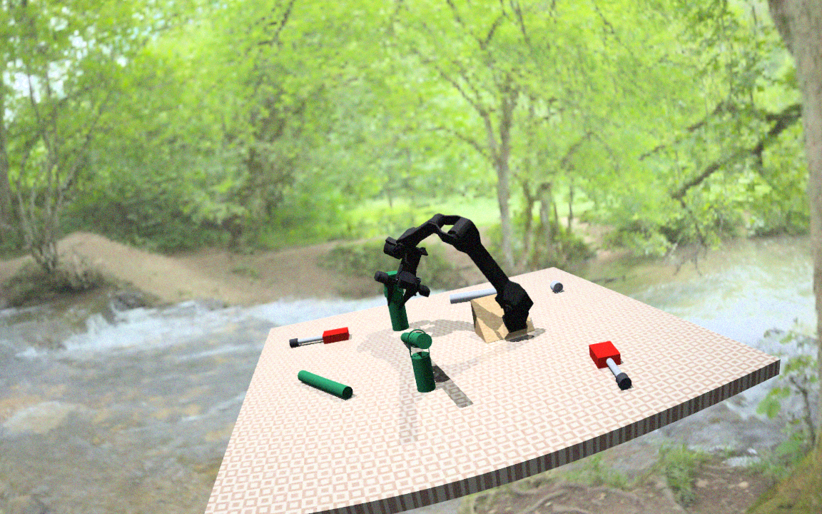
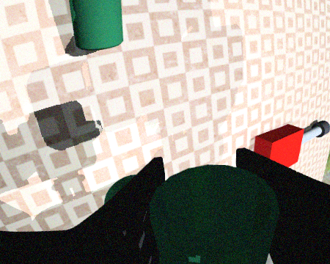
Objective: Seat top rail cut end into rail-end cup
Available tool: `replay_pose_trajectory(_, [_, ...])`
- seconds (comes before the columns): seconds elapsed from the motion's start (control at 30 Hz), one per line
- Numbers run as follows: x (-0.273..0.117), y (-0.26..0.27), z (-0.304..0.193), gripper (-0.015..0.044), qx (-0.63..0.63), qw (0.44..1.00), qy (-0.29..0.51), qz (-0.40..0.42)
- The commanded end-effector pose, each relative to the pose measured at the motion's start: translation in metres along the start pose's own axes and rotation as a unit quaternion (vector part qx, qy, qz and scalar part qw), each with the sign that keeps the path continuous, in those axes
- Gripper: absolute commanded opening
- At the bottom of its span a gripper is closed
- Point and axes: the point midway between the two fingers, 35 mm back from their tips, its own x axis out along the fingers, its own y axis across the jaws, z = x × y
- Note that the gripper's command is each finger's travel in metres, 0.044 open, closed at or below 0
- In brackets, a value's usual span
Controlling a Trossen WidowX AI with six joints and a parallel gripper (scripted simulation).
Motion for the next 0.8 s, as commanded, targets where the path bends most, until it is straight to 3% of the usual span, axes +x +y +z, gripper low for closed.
replay_pose_trajectory(0.0, [0.000,0.000,0.000,0.0000,0.000,1.000,0.000,0.000])
replay_pose_trajectory(0.23, [0.000,0.000,0.000,0.0000,0.000,1.000,0.000,0.000])
replay_pose_trajectory(0.77, [-0.015,-0.009,0.016,0.0420,0.002,1.000,0.001,0.000])
